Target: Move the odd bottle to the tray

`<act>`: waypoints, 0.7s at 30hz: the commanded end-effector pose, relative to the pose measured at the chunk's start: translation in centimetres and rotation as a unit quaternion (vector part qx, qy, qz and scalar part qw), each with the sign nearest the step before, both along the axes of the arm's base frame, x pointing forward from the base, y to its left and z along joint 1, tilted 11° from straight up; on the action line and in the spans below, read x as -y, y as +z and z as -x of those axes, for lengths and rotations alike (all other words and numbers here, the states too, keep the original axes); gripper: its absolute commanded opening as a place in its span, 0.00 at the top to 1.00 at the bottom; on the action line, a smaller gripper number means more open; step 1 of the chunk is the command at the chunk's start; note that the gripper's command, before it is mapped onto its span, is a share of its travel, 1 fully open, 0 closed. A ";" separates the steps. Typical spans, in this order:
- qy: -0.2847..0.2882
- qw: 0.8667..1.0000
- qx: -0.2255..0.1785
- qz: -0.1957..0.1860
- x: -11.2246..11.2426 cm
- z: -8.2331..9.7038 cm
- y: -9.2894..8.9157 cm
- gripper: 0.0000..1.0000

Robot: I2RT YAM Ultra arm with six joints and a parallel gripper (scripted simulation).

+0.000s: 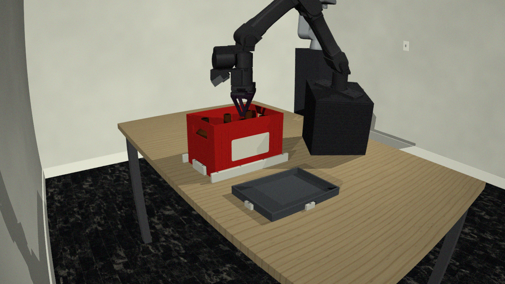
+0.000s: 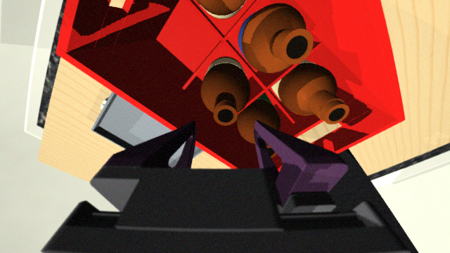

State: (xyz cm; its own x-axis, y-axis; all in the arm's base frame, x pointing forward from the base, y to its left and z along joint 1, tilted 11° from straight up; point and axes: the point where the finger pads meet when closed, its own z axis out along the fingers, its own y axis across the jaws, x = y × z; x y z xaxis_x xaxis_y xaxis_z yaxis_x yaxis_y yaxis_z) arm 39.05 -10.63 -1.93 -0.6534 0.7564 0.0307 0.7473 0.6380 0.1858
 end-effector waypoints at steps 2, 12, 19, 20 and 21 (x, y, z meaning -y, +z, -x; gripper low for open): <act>-0.003 1.000 0.013 0.011 0.6 -0.8 0.7 0.39; -0.003 1.000 0.013 0.011 0.8 -0.9 0.7 0.39; -0.003 1.000 0.010 0.009 0.8 -0.8 0.5 0.39; -0.003 1.000 0.010 0.009 0.8 -0.8 0.5 0.39; -0.003 1.000 0.010 0.009 0.8 -0.8 0.5 0.39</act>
